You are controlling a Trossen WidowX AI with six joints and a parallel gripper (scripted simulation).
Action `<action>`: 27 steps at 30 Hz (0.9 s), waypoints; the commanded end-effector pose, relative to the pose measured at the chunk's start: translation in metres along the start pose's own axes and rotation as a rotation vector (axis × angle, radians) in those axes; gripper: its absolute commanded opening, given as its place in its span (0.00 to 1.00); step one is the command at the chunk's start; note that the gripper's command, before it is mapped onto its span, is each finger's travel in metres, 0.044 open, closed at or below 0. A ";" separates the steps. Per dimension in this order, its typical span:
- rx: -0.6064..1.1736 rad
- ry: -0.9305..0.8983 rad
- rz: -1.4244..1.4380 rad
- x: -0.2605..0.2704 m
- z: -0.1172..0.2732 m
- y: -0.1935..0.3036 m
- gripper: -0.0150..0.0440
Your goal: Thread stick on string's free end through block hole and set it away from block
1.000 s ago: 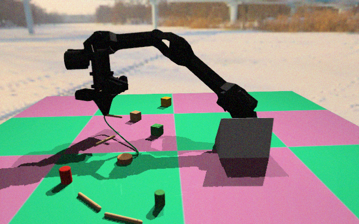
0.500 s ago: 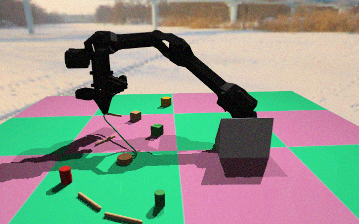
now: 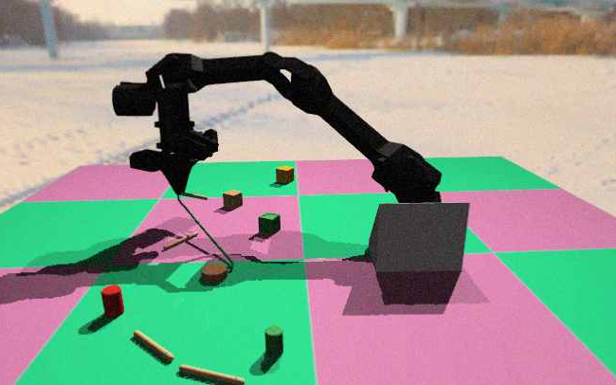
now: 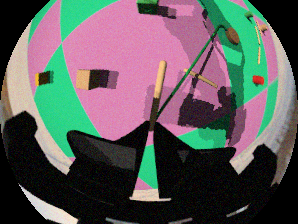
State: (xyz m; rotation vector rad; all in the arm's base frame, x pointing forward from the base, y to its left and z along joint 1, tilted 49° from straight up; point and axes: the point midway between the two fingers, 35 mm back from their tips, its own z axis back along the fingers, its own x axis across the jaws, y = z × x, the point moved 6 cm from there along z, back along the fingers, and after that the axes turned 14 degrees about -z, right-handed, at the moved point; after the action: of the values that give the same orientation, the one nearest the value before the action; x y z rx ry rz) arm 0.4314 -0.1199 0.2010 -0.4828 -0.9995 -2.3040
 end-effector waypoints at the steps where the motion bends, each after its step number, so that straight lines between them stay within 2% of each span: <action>1: 0.009 -0.005 0.000 0.004 -0.002 0.001 0.25; 27: 0.006 -0.006 0.000 0.024 -0.026 -0.003 0.25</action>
State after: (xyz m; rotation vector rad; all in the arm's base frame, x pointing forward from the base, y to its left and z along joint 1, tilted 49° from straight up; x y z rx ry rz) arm 0.4111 -0.1436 0.1940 -0.4873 -1.0013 -2.3036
